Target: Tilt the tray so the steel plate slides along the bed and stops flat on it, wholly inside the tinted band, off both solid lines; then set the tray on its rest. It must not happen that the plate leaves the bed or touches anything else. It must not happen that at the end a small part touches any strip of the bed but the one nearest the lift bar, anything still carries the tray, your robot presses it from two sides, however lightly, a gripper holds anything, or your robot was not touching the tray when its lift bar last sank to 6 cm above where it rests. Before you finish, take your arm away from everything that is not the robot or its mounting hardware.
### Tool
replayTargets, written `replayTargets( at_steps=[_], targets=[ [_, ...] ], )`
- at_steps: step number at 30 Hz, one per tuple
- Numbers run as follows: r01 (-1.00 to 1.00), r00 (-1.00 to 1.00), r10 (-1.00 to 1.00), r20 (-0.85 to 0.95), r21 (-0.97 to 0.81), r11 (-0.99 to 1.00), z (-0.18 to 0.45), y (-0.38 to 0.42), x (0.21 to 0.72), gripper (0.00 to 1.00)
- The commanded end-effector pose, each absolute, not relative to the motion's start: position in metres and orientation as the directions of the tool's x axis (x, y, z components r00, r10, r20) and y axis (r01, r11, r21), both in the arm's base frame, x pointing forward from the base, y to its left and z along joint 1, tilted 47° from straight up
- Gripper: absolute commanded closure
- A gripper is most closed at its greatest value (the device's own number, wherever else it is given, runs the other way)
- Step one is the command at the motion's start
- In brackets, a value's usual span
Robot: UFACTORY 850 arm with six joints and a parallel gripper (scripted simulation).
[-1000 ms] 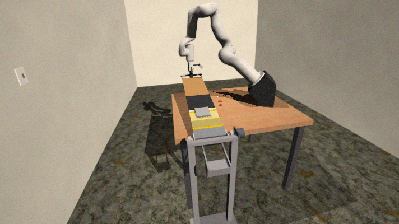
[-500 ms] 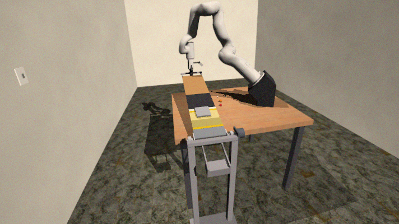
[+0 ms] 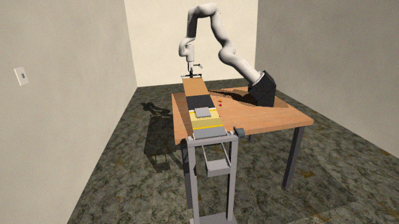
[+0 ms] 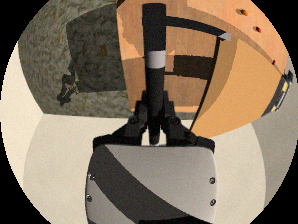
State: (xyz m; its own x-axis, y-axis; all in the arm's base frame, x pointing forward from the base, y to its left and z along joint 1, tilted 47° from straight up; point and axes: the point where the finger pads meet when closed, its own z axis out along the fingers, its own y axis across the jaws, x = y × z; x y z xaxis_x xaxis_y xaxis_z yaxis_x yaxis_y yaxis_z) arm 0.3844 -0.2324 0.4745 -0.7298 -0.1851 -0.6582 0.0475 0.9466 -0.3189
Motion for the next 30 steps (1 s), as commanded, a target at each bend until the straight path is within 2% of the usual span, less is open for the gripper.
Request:
replayTargets(
  at_steps=[1,4,10,16,30],
  targets=[
    [0.047,-0.728,-0.186,-0.660,-0.319,0.947,0.474,-0.233,0.386,1.00],
    [0.047,-0.728,-0.186,-0.660,-0.319,0.947,0.474,-0.233,0.386,1.00],
    [0.047,-0.728,-0.186,-0.660,-0.319,0.947,0.522,-0.195,0.333,1.00],
    [0.047,-0.728,-0.186,-0.660,-0.319,0.947,0.477,-0.231,0.383,1.00],
    [0.047,-0.728,-0.186,-0.660,-0.319,0.947,0.473,-0.234,0.388,1.00]
  ],
)
